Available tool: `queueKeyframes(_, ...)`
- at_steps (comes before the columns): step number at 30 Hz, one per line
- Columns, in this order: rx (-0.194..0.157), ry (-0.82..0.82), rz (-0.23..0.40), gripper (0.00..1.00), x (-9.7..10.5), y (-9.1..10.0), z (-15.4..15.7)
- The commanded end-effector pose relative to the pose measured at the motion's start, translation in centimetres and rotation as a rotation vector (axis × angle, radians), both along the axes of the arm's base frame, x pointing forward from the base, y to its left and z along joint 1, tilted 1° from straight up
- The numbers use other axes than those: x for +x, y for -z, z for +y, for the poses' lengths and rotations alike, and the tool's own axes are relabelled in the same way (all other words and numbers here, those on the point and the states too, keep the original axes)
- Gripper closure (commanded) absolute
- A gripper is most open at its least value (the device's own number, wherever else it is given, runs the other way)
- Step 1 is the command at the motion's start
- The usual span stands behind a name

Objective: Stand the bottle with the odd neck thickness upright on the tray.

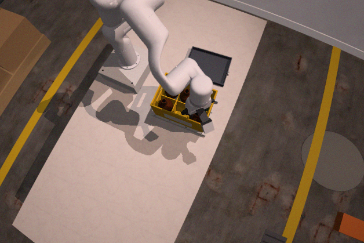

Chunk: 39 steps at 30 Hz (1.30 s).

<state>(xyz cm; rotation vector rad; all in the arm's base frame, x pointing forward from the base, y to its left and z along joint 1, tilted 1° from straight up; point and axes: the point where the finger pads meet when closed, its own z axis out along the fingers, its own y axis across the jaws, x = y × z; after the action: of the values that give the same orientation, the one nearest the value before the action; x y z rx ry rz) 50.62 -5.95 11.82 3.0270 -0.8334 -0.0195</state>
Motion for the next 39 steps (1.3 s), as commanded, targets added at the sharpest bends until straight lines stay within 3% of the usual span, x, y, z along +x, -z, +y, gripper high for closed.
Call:
queueKeyframes(1,0.0,0.0,-0.004,0.35,0.11,0.18,-0.01)
queueKeyframes(39,0.0,0.0,-0.004,0.35,0.11,0.63,0.0)
